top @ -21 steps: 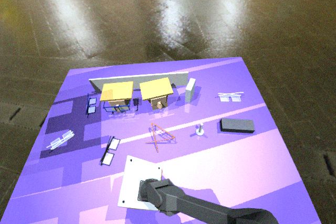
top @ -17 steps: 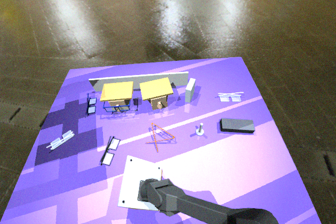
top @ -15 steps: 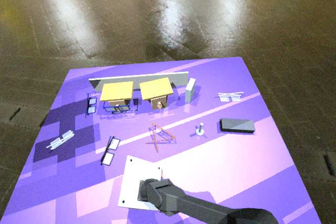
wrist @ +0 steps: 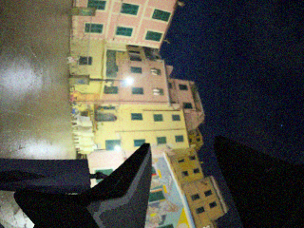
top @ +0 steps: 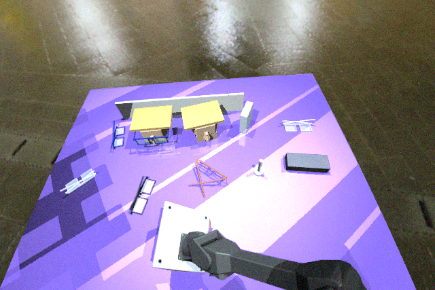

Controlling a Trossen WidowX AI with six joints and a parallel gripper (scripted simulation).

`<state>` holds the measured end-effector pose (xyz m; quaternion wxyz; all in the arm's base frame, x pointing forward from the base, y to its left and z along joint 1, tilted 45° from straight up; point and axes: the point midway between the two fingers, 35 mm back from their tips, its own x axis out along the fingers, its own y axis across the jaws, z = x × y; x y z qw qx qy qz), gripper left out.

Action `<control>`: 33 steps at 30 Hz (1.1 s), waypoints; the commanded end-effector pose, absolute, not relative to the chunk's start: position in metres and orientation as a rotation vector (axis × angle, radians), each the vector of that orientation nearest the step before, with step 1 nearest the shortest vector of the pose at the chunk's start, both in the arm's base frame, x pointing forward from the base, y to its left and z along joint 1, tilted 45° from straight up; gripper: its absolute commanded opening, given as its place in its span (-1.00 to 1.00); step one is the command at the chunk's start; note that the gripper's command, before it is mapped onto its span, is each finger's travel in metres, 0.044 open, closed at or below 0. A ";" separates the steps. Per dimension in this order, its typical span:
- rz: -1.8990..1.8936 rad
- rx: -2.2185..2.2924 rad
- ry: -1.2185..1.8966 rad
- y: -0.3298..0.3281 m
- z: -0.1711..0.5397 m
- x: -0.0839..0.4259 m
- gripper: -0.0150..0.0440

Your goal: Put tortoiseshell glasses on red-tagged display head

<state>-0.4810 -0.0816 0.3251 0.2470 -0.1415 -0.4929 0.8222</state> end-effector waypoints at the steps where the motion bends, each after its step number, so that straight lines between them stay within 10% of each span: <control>1: 2.365 -0.293 -1.382 -0.131 0.330 -0.468 0.19; 33: 3.463 0.834 -1.548 -0.441 0.386 -0.126 0.19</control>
